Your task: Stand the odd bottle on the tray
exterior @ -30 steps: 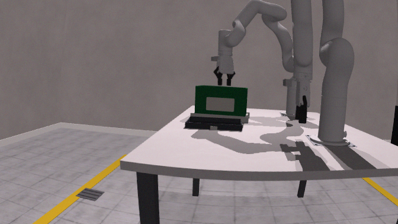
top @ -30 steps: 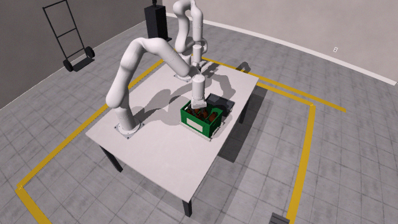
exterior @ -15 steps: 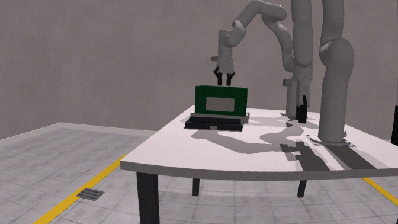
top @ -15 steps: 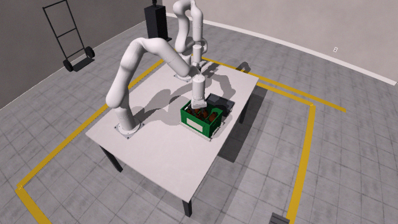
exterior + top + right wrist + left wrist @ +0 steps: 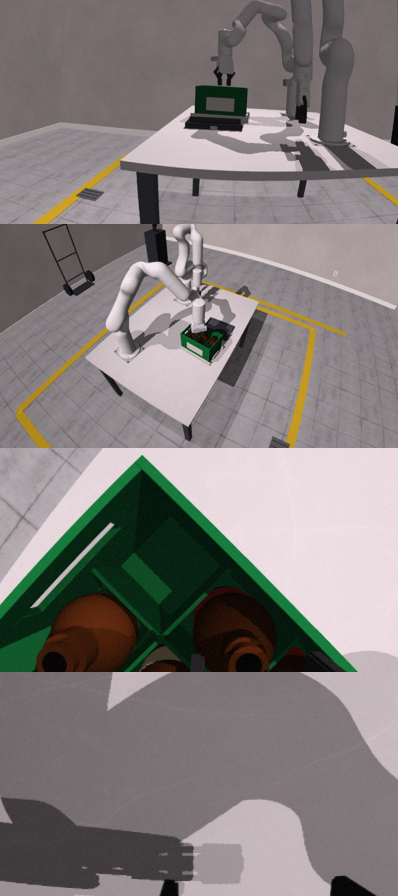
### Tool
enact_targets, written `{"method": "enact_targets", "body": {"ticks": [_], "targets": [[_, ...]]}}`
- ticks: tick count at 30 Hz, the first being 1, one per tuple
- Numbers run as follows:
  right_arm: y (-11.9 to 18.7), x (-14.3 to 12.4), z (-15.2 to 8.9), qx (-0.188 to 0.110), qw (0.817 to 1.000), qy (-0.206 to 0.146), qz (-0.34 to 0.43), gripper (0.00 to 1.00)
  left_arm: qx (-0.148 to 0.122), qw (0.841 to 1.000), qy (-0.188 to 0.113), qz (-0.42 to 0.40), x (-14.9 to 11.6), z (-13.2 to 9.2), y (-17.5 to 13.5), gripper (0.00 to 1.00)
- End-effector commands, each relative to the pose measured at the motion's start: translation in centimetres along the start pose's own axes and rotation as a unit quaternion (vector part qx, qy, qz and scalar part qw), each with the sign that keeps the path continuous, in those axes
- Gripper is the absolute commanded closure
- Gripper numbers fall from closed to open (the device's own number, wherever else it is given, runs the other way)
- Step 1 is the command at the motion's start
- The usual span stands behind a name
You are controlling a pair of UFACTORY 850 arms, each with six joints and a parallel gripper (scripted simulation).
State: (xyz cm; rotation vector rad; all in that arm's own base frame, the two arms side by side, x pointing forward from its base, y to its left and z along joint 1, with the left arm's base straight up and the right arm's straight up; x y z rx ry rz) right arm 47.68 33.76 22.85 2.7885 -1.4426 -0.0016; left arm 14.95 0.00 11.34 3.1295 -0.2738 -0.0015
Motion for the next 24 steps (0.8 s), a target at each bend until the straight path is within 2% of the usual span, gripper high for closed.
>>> {"method": "enact_targets", "body": {"ticks": [1, 24], "targets": [[-0.1, 0.0, -0.1, 0.001, 1.000, 0.000, 0.000, 0.34, 0.000, 1.000, 0.000, 0.000, 0.0, 0.0, 0.0, 0.00], [-0.1, 0.0, 1.0, 0.001, 1.000, 0.000, 0.000, 0.34, 0.000, 1.000, 0.000, 0.000, 0.0, 0.0, 0.0, 0.00]]}}
Point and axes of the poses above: on each arm, the point where the finger pads meet when closed, its own z axis out along the fingers, its own y axis across the jaws, x = y × z, the point moved 3 cm from there along -z, back along the fingers, and after that the axes turned 10 degrees about z, right-handed, at the moved point
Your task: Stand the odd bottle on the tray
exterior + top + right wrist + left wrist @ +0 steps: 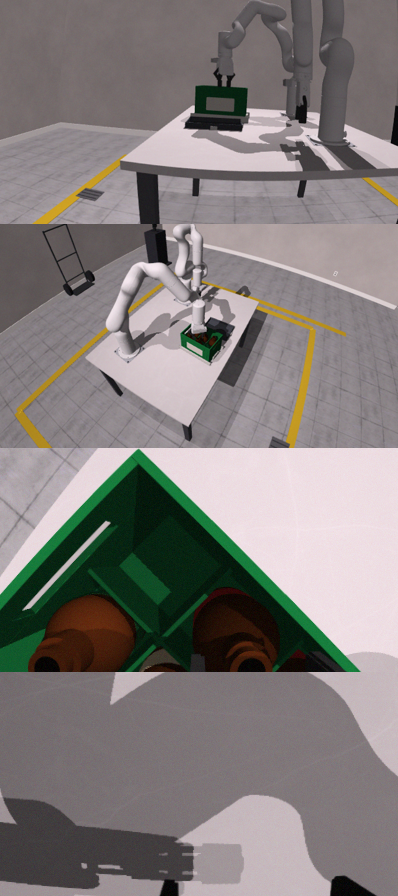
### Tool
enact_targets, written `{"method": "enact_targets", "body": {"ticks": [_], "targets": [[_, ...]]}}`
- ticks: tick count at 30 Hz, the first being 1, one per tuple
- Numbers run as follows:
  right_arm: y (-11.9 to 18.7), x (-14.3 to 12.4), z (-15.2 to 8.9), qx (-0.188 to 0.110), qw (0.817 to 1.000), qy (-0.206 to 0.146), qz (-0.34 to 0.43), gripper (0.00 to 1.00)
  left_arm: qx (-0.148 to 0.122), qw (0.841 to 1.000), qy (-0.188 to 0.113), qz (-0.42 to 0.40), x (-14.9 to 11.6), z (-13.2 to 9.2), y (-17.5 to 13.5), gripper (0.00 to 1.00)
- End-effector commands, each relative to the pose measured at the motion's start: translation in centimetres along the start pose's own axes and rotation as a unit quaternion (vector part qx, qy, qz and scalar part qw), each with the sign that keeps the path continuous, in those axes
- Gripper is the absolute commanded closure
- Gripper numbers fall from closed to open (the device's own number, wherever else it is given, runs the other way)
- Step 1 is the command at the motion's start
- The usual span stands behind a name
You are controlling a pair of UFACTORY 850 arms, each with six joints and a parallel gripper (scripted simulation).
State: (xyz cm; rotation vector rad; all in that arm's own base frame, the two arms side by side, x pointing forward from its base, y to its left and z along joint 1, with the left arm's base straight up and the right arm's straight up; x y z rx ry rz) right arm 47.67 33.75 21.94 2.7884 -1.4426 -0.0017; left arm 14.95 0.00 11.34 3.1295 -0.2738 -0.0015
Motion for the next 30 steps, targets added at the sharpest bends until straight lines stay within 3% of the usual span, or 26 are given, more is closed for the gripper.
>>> {"method": "enact_targets", "body": {"ticks": [1, 30], "targets": [[-0.1, 0.0, 0.0, 0.001, 1.000, 0.000, 0.000, 0.34, 0.000, 1.000, 0.000, 0.000, 0.0, 0.0, 0.0, 0.00], [-0.1, 0.0, 2.9, 0.001, 1.000, 0.000, 0.000, 0.34, 0.000, 1.000, 0.000, 0.000, 0.0, 0.0, 0.0, 0.00]]}}
Point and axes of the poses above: on each arm, the point where the finger pads meet when closed, its own z axis out along the fingers, its own y axis across the jaws, x = y × z, the point moved 3 cm from there along -z, back along the fingers, and after that the axes turned 10 degrees about z, right-handed, at the moved point
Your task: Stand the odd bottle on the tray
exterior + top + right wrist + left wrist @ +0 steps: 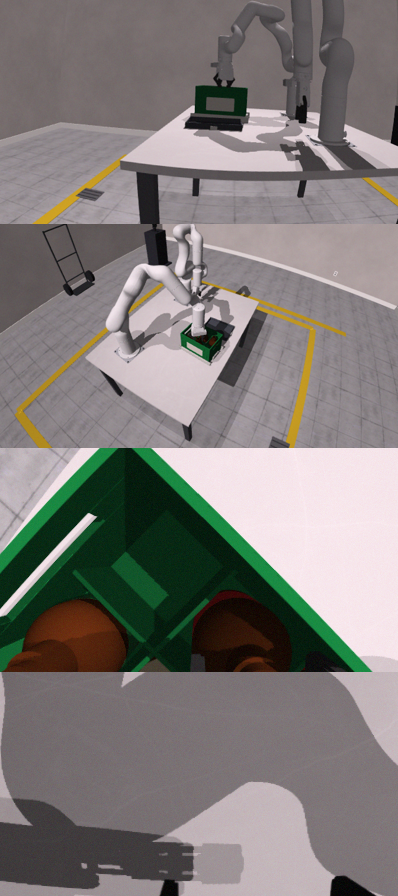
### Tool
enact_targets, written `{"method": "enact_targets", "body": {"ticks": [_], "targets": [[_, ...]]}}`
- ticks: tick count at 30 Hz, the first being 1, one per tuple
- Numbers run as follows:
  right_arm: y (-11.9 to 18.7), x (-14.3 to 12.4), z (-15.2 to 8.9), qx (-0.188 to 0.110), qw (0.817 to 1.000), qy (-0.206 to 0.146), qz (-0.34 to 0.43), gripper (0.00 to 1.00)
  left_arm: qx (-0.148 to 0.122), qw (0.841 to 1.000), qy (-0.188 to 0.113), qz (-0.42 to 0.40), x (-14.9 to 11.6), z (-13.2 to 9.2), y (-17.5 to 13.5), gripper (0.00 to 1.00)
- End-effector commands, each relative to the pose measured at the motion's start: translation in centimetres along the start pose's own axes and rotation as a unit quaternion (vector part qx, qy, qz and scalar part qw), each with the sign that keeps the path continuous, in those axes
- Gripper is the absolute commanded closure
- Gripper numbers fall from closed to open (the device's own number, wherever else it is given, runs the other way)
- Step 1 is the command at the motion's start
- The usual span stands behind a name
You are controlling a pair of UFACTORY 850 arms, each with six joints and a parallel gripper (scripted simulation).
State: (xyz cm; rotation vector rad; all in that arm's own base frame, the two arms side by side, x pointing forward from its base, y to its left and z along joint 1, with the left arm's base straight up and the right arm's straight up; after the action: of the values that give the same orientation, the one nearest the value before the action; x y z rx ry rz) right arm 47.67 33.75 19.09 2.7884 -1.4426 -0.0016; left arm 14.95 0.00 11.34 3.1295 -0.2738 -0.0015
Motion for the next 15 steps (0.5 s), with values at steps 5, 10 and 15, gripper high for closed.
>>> {"method": "enact_targets", "body": {"ticks": [5, 10, 15], "targets": [[-0.09, 0.00, 0.16, 0.001, 1.000, 0.000, 0.000, 0.34, 0.000, 1.000, 0.000, 0.000, 0.05, -0.01, -0.01, 0.00], [-0.09, 0.00, 0.23, 0.001, 1.000, 0.000, 0.000, 0.34, 0.000, 1.000, 0.000, 0.000, 0.05, -0.01, -0.01, 0.00], [-0.09, 0.00, 0.24, 0.001, 1.000, 0.000, 0.000, 0.34, 0.000, 1.000, 0.000, 0.000, 0.05, -0.01, -0.01, 0.00]]}}
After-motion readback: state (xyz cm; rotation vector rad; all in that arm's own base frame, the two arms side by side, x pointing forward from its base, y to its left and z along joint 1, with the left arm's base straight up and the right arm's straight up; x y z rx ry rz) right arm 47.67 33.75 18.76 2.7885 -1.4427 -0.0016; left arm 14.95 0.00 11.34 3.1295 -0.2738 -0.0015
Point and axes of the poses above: on each arm, the point where the finger pads meet when closed, its own z axis out along the fingers, its own y axis across the jaws, x = y × z, the point moved 3 cm from there along -z, back along the fingers, and after that the axes turned 10 degrees about z, right-handed, at the moved point
